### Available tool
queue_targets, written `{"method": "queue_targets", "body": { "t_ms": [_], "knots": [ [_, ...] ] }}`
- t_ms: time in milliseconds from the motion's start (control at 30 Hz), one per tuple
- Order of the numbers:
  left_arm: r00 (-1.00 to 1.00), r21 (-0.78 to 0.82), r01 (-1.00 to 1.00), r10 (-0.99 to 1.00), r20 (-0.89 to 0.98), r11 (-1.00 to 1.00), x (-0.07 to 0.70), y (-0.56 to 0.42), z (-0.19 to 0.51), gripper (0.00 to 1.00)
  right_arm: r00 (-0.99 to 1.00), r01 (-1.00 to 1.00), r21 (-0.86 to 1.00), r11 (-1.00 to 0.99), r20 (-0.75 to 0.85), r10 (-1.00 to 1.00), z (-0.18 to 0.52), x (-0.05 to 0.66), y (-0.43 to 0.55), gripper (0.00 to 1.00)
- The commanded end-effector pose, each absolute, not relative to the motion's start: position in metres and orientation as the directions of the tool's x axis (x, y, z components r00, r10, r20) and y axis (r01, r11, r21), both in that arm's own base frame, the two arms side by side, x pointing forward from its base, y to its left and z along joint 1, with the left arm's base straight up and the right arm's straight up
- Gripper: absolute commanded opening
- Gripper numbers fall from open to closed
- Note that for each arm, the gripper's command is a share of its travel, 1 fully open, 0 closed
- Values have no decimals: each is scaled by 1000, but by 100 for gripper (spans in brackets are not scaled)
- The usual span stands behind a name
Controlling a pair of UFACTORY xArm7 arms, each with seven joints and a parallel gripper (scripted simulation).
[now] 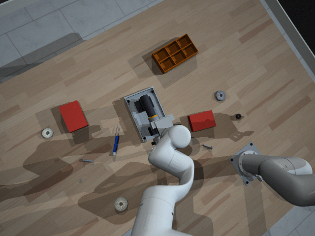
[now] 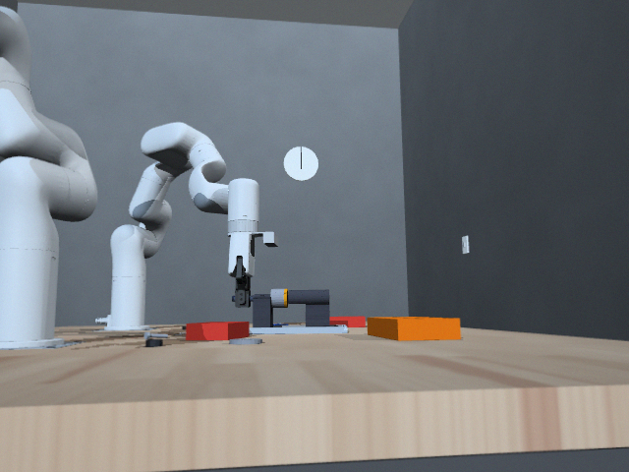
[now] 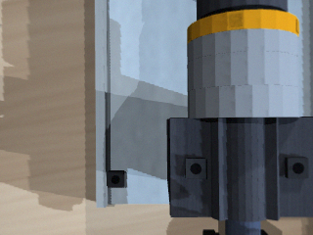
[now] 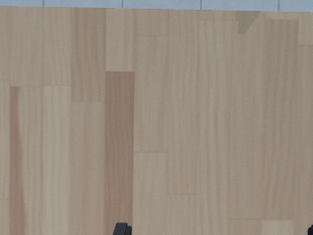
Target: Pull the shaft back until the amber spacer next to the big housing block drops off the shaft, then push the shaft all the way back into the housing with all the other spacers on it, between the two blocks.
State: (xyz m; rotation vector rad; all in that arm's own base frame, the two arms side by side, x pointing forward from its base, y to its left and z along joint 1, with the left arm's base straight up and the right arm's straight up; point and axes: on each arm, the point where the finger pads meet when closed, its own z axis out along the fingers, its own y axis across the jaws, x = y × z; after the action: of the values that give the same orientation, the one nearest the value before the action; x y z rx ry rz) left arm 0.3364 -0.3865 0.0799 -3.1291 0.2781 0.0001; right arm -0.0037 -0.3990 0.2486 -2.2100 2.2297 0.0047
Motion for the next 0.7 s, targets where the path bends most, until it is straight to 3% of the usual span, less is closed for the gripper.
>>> {"method": "queue_targets", "body": {
  "t_ms": [0,667],
  "knots": [
    [984,2,-177,-177,4,-984,335,-387,82,0,-9,-1000,0,9,0,-1000,250,-4,-400,100],
    [984,2,-177,-177,4,-984,327,-386,82,0,-9,-1000,0,9,0,-1000,250,-4,-400,100]
  ]
}}
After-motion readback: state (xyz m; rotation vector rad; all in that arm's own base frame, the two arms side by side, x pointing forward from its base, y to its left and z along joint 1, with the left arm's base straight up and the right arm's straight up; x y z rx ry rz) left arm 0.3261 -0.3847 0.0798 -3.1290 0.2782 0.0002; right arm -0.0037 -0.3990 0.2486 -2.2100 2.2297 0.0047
